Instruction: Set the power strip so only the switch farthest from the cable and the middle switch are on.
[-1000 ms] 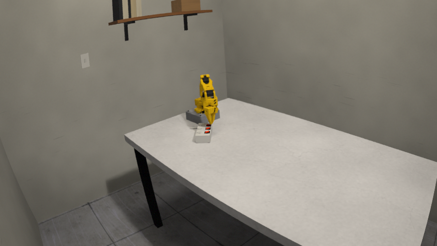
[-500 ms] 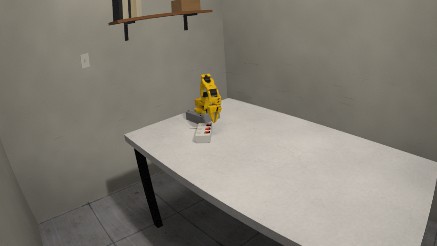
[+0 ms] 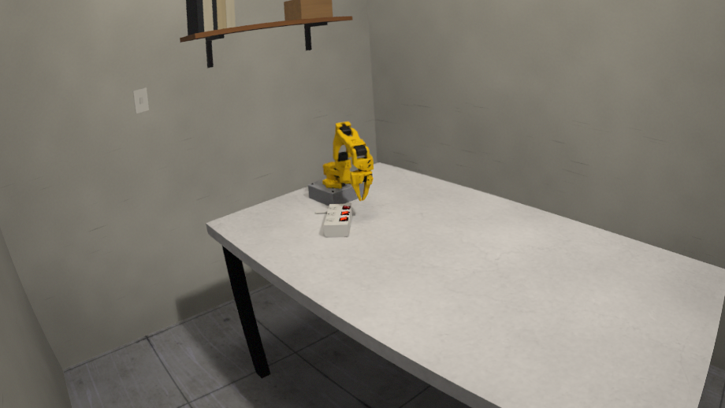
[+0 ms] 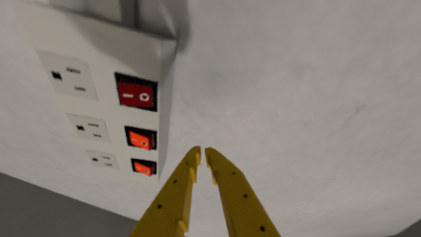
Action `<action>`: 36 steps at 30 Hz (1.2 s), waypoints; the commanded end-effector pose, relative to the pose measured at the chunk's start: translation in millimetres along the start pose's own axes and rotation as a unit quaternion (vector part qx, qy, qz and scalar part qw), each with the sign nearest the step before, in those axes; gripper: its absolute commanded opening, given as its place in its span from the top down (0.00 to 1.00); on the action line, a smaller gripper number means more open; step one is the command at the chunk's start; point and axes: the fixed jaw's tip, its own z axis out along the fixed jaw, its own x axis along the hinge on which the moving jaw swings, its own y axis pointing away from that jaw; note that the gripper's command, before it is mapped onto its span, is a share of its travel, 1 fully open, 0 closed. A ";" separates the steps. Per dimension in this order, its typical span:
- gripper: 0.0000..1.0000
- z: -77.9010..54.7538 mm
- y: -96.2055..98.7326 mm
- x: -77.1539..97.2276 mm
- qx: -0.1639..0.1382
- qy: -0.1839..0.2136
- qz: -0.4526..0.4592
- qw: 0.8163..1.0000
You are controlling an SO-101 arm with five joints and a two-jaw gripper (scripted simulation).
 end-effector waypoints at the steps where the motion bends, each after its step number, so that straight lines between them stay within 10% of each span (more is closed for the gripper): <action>1: 1.00 -3.6 -8.1 -5.3 0.001 0.001 0.054 0.999; 21: 1.00 -8.5 -39.0 -22.2 0.001 0.000 0.296 0.955; 36: 1.00 -13.1 -68.3 -42.3 0.001 -0.001 0.520 0.854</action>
